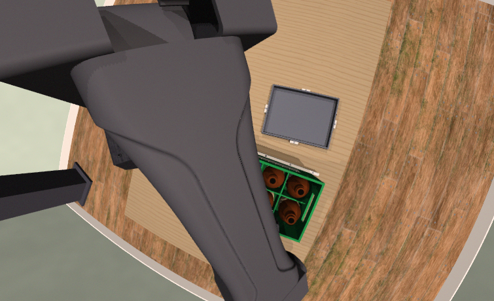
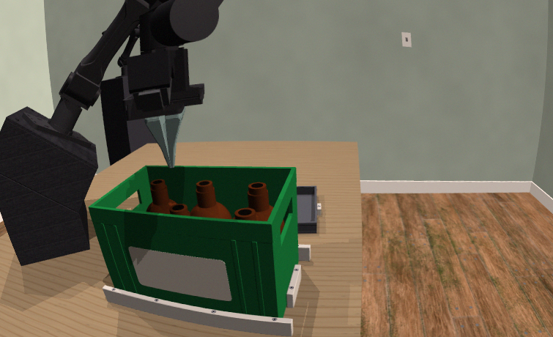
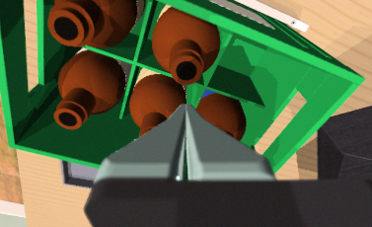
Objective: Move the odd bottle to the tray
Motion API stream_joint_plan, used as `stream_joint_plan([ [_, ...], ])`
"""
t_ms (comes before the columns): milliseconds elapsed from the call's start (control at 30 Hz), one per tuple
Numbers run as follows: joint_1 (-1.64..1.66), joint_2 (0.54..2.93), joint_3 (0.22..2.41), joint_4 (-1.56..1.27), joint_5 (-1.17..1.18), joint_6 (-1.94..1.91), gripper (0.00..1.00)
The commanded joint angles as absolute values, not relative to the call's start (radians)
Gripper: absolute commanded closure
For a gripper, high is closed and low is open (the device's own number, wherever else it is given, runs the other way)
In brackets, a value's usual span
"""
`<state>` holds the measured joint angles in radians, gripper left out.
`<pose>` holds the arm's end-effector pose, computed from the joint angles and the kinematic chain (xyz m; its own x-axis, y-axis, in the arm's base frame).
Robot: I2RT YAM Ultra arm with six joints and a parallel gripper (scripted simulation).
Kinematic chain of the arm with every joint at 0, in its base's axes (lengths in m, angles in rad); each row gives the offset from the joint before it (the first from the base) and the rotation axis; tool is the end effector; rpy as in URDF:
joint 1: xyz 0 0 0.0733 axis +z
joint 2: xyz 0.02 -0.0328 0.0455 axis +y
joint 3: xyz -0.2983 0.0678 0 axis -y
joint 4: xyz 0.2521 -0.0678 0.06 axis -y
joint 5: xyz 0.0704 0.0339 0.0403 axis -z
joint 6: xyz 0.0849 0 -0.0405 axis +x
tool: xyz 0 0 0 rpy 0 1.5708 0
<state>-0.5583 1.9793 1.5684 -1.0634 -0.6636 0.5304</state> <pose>0.3732 -0.1701 0.2102 -0.5426 0.8087 0.2270 0.7436 0.3367 0.5776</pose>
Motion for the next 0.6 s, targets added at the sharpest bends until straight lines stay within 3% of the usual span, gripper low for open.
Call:
stream_joint_plan([
  [0,-0.576,1.943,1.548,-1.05,-0.655,0.384,1.0],
  [567,-0.576,1.938,1.583,-1.05,-0.659,0.114,1.0],
])
